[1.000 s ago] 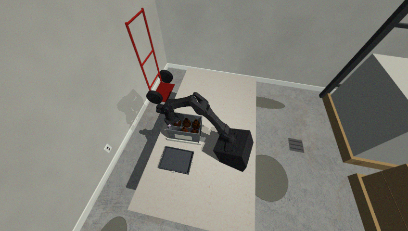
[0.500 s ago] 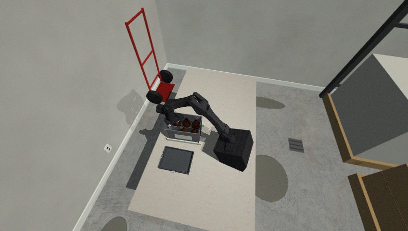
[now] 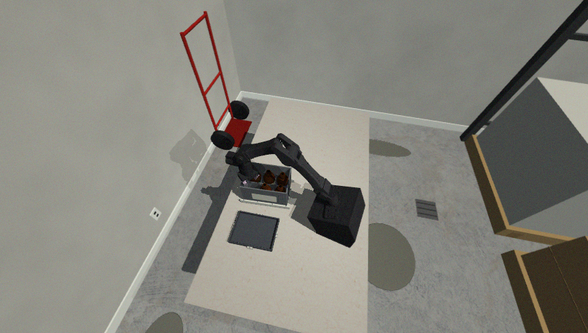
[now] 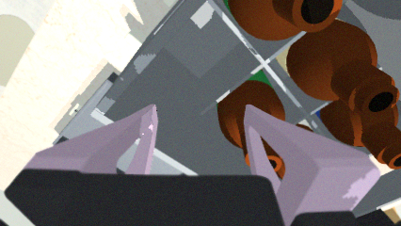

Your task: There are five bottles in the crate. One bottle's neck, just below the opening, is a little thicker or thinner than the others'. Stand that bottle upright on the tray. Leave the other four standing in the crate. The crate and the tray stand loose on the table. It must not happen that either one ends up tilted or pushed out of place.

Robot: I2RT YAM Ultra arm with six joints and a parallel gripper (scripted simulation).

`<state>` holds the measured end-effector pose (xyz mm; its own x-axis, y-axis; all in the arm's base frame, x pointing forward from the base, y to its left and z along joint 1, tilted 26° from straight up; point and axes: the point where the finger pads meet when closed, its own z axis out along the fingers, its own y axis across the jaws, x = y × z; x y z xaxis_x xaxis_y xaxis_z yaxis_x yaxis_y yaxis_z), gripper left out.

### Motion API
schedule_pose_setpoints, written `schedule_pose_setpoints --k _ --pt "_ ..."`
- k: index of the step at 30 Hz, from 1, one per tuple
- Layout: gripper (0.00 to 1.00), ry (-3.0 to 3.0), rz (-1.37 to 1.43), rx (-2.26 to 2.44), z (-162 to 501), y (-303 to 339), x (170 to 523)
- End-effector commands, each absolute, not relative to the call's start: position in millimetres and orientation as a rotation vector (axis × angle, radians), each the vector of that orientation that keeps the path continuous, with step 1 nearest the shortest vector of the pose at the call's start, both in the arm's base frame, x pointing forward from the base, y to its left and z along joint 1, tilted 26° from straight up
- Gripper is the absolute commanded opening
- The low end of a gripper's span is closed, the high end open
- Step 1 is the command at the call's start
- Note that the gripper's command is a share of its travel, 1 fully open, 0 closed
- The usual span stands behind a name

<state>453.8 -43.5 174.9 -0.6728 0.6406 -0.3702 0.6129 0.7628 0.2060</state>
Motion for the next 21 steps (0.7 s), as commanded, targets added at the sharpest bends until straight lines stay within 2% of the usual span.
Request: schedule_pose_setpoints --k 1,12,17,18,21 --pt "0.61 2.5 0.094 0.943 182 -48 458" --pt "0.61 2.533 0.082 0.951 156 -49 462" --pt "0.61 2.525 0.085 0.951 156 -50 464" --pt "0.61 2.458 0.109 0.93 184 -51 470" --pt "0.61 2.495 0.095 0.941 166 -51 467"
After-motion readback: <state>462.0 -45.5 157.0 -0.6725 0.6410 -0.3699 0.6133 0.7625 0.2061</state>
